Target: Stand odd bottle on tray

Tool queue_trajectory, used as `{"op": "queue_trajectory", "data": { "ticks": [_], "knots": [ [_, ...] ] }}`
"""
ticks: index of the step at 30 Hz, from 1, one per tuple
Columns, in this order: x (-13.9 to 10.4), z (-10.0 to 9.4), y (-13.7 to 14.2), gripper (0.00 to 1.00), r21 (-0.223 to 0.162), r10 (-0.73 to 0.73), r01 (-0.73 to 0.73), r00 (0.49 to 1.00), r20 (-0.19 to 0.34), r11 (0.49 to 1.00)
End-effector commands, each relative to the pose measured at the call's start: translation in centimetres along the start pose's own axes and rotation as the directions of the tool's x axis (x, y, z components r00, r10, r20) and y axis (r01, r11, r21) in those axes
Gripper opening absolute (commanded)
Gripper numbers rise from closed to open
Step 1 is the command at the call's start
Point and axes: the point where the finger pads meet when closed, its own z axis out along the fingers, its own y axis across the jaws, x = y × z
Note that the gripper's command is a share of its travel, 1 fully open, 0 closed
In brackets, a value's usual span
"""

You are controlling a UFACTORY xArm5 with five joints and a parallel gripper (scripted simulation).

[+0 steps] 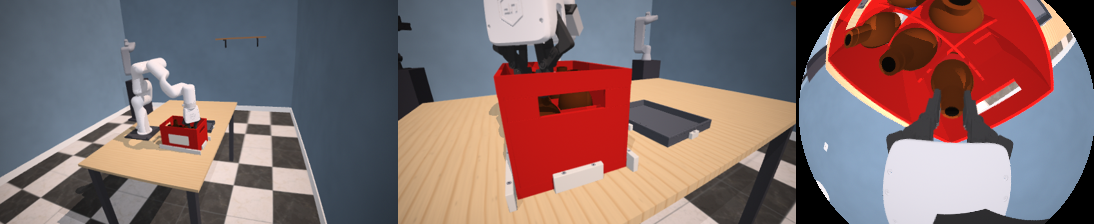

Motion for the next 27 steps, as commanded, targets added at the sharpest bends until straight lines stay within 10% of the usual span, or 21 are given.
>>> {"op": "queue_trajectory", "data": {
  "ticks": [1, 9, 10, 27],
  "knots": [
    [-0.09, -0.17, 0.06, 0.0, -0.002, 0.0, 0.0, 1.0, 0.003, 1.0],
    [-0.09, -0.17, 0.06, 0.0, -0.002, 0.0, 0.0, 1.0, 0.003, 1.0],
    [-0.09, -0.17, 0.06, 0.65, -0.002, 0.0, 0.0, 1.0, 0.003, 1.0],
    [-0.09, -0.17, 0.06, 0.65, -0.002, 0.0, 0.0, 1.0, 0.003, 1.0]
  ]
}}
